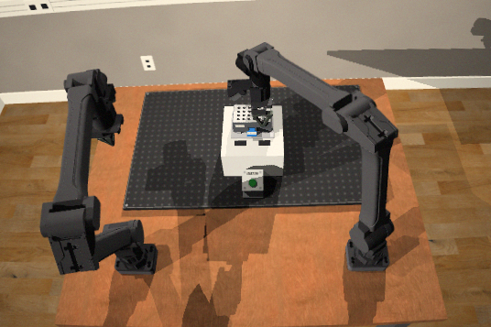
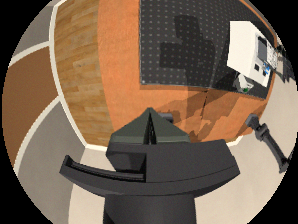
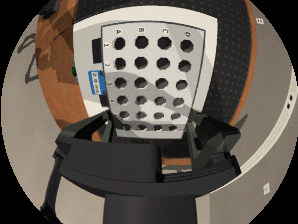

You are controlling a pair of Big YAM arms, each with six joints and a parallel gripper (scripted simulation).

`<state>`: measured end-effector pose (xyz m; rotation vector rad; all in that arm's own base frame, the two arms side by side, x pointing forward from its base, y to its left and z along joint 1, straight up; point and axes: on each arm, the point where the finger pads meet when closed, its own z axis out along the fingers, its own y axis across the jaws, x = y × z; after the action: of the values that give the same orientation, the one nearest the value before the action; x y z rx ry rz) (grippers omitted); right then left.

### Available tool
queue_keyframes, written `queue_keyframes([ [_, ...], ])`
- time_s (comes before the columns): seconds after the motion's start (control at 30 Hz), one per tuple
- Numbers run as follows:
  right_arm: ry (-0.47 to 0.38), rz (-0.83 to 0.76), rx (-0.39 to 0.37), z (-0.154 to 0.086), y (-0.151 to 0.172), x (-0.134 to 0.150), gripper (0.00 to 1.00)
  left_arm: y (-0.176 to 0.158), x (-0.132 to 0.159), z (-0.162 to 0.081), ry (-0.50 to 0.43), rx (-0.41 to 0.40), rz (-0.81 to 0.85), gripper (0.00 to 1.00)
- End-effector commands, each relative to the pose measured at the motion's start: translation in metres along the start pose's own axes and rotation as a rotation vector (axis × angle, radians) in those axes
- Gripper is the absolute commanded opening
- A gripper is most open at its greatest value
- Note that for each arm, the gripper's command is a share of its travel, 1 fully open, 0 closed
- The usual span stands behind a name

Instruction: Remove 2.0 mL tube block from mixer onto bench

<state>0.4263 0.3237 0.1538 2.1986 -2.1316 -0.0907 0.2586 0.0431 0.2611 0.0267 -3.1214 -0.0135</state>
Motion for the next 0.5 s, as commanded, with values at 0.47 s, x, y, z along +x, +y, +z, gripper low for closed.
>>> queue_keyframes([
  [0.47, -0.043, -0.071, 0.039, -0.030, 0.004, -0.029, 0.00, 0.005, -0.008, -0.015, -0.041, -0.004, -0.013, 0.00],
])
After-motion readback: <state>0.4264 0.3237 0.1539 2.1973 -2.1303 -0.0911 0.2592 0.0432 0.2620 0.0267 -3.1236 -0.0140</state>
